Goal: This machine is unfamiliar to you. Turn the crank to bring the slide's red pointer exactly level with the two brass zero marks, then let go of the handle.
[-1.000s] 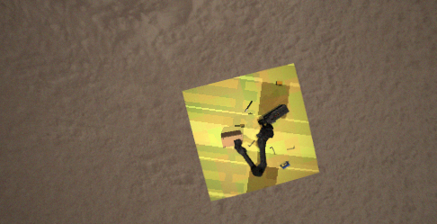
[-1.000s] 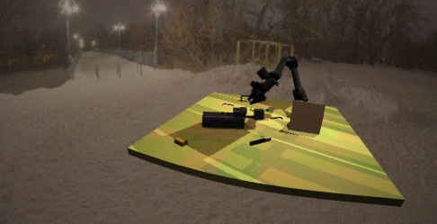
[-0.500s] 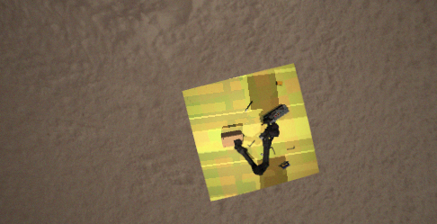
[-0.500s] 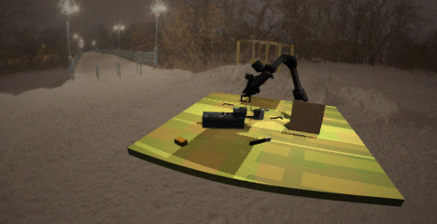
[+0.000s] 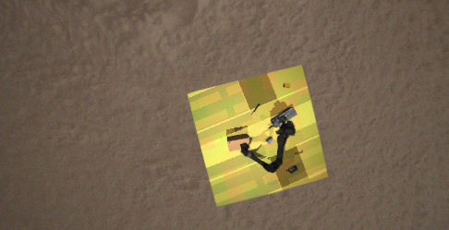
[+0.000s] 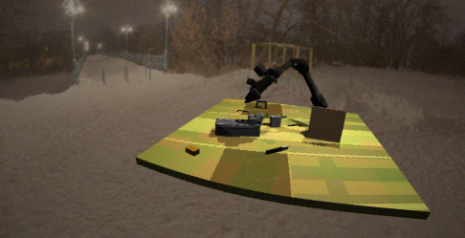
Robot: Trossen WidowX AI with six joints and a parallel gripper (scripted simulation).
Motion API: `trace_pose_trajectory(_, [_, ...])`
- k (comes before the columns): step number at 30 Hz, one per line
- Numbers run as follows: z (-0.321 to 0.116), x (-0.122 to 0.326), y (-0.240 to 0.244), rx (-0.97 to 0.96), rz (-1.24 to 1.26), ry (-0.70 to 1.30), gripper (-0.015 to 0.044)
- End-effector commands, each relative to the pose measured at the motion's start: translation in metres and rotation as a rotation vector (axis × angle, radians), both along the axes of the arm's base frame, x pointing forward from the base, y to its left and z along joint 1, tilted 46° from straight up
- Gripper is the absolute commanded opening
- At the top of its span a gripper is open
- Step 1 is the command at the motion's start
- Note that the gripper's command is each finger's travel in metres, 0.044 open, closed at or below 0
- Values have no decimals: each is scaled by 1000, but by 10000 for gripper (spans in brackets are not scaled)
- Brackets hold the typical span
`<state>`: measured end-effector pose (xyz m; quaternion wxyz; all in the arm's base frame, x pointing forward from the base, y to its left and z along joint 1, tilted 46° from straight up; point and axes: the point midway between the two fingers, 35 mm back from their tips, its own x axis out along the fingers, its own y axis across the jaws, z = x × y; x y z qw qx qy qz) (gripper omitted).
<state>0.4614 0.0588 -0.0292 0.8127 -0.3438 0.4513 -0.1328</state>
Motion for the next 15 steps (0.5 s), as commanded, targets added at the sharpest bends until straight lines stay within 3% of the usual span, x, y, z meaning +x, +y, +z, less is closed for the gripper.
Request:
trace_pose_trajectory(1, [-5, 9, -5, -13, -8, -2, 440])
trace_pose_trajectory(8, [-45, -1, -45, -15, -8, -2, 440])
trace_pose_trajectory(15, [-49, -2, -49, -16, -8, -2, 440])
